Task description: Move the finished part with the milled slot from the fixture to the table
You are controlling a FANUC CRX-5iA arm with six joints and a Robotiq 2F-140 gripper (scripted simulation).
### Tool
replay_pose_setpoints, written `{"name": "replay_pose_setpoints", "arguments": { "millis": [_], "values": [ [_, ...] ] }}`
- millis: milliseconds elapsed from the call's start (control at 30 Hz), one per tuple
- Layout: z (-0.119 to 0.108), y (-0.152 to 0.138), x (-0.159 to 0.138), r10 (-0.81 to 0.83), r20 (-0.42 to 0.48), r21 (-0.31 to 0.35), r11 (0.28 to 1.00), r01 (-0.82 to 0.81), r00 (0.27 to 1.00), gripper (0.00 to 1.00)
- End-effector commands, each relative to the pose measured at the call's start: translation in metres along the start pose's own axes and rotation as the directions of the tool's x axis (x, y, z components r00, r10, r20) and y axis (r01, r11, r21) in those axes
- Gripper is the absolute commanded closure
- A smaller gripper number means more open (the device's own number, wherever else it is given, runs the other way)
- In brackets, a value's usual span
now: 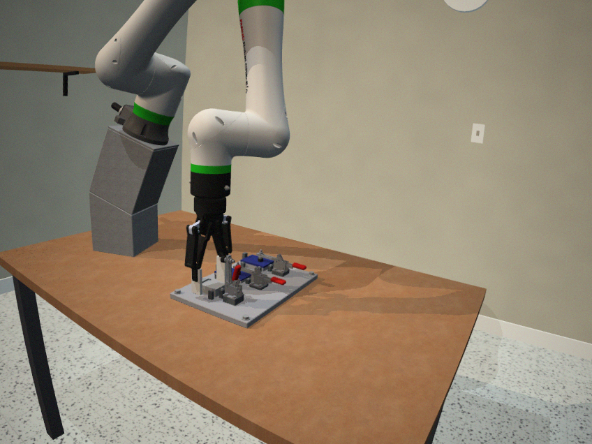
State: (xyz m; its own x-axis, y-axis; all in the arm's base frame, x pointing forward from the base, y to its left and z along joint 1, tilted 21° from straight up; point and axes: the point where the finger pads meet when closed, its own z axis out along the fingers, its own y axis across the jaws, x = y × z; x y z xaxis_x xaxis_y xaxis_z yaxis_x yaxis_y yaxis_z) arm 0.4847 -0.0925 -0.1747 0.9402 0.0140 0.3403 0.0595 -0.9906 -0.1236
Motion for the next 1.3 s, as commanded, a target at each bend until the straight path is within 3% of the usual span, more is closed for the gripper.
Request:
{"name": "replay_pose_setpoints", "arguments": {
  "millis": [0,33,1267],
  "values": [
    [-0.0001,0.0001,0.0001,0.000,0.000,0.000,1.000,0.000,1.000,0.42],
    [-0.0001,0.0001,0.0001,0.000,0.000,0.000,1.000,0.000,1.000,1.00],
    [0.0001,0.0002,0.0000,0.000,0.000,0.000,1.000,0.000,1.000,1.00]
  ]
}}
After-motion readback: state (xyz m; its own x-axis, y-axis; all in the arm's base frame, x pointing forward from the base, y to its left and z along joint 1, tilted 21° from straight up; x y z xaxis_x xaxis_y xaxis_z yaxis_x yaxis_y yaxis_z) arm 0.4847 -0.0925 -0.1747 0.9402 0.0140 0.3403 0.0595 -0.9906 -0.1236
